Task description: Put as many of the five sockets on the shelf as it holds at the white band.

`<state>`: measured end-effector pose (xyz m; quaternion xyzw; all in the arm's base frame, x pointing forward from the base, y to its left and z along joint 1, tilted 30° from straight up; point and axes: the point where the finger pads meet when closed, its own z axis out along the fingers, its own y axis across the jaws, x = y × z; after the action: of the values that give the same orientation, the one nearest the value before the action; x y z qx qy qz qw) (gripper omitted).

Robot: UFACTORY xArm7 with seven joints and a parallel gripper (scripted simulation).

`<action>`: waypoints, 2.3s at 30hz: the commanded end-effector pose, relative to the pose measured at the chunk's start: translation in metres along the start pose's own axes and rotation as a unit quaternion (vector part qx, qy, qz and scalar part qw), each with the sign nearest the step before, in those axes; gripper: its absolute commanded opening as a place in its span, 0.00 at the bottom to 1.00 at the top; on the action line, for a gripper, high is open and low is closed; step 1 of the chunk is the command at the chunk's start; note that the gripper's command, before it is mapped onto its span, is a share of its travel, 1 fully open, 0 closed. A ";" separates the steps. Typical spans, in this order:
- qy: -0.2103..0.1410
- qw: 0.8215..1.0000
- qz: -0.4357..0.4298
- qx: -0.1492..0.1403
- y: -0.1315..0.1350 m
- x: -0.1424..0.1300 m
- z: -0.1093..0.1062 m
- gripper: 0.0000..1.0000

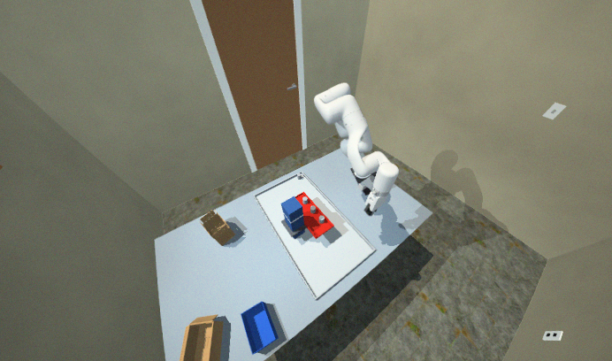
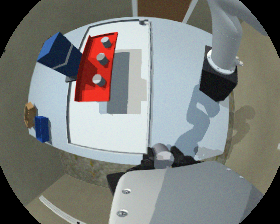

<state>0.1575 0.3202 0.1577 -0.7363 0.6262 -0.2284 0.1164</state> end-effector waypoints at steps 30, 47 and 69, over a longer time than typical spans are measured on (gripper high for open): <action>0.008 1.000 0.003 0.002 -0.006 -0.020 0.027 0.00; 0.008 1.000 0.003 0.002 -0.027 -0.020 0.080 0.00; 0.008 1.000 0.003 0.002 -0.054 -0.019 0.152 0.00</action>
<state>0.2680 0.3276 0.0521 -0.7319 0.6304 -0.2344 0.1094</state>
